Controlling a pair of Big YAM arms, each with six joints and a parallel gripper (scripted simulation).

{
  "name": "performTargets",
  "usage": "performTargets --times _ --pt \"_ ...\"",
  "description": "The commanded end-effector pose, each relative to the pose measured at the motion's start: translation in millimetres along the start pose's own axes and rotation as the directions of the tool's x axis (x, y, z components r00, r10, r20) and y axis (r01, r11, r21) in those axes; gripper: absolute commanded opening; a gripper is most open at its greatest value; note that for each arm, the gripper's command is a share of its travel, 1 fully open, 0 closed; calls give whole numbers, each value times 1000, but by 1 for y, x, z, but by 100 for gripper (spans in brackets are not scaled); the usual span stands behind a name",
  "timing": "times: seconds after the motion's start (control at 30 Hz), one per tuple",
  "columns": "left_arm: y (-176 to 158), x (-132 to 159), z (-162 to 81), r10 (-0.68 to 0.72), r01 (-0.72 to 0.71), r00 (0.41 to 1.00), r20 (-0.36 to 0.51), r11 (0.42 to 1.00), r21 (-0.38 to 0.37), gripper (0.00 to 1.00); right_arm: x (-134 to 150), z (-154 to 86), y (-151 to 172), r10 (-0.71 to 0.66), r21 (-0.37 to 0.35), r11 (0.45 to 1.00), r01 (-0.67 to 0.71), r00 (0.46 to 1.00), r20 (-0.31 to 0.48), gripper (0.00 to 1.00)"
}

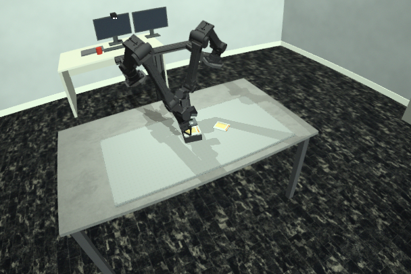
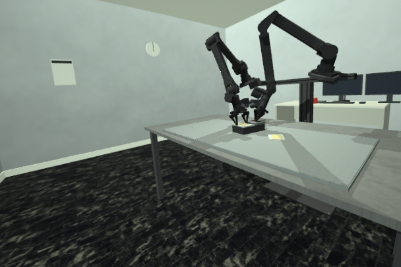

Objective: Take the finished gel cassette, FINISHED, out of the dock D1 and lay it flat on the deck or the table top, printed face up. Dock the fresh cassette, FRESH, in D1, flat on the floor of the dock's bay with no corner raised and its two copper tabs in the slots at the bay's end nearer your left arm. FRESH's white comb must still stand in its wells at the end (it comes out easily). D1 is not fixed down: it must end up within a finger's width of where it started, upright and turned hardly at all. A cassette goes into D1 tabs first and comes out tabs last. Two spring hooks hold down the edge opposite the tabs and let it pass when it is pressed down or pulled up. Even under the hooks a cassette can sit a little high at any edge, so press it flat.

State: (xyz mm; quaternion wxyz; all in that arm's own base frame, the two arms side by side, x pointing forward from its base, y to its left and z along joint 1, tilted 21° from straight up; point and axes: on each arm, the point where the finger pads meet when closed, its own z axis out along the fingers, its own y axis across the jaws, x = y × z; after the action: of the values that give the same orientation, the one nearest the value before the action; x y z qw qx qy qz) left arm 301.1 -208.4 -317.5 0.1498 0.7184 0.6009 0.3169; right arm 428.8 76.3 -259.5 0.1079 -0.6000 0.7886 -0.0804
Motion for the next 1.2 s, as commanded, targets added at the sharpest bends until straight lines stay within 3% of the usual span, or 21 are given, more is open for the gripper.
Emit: performTargets --times 0.0,1.17 --pt "-57 32 23 58 -52 997 -52 993 105 0 -2 -2 -2 -2 5 1000 2 1000 4 0" --pt "-61 40 32 58 -52 997 -52 993 105 0 -2 -2 -2 -2 5 1000 2 1000 4 0"
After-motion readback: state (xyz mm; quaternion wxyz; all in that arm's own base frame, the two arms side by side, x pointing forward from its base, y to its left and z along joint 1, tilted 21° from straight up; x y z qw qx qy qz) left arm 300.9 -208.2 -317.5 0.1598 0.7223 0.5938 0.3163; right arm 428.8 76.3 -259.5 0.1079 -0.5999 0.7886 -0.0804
